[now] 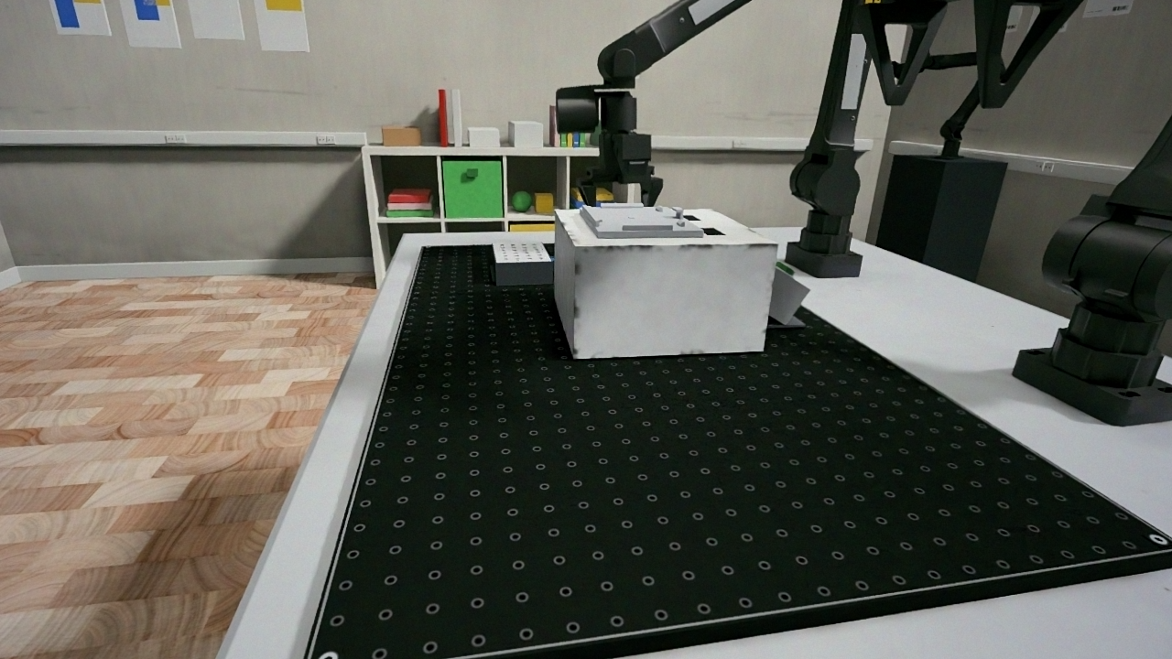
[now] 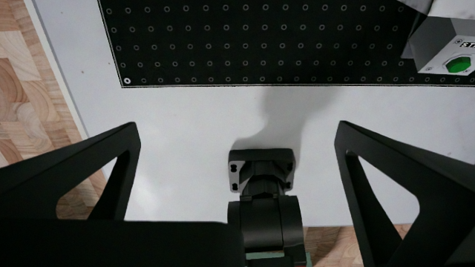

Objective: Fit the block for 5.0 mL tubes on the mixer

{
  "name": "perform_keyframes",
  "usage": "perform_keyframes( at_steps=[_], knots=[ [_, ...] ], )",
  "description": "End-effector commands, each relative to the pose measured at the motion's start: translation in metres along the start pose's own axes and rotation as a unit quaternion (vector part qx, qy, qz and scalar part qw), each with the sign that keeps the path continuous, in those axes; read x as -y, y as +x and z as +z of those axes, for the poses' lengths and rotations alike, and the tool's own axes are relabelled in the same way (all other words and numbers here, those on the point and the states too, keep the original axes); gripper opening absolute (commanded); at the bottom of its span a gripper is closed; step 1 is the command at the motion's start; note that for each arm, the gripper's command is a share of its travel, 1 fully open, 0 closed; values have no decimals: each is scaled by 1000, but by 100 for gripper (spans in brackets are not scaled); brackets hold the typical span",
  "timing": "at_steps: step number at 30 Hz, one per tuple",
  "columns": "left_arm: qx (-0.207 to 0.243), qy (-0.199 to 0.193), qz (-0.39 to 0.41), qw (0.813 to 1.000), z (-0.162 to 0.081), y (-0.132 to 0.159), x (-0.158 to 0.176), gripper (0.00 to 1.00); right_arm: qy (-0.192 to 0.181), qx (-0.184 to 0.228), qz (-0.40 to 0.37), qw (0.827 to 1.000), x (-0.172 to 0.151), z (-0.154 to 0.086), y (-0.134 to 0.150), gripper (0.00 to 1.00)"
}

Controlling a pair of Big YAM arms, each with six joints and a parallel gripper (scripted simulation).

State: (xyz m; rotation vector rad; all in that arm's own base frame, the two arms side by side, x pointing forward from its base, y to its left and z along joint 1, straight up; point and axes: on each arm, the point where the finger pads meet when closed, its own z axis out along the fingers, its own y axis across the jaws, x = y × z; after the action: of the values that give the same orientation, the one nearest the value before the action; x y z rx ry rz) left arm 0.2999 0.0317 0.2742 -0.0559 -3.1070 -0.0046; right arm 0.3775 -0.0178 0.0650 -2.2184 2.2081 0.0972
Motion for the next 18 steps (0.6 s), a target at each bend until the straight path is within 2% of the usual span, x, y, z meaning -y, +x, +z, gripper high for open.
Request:
perform_keyframes(
  at_steps=[1, 6, 15, 18],
  knots=[
    [28, -6, 4, 1000, -19, -10, 1, 100, 63, -2, -8, 998, 41, -49, -6, 0],
    [18, -5, 4, 1000, -11, -7, 1, 100, 52, -1, -6, 999, 38, -51, -7, 0],
    [7, -3, 4, 1000, -3, -2, 2, 100, 69, 0, -6, 998, 40, -83, -9, 0],
    [10, -3, 4, 1000, -4, -3, 2, 100, 67, 0, -6, 998, 41, -79, -9, 0]
  ],
)
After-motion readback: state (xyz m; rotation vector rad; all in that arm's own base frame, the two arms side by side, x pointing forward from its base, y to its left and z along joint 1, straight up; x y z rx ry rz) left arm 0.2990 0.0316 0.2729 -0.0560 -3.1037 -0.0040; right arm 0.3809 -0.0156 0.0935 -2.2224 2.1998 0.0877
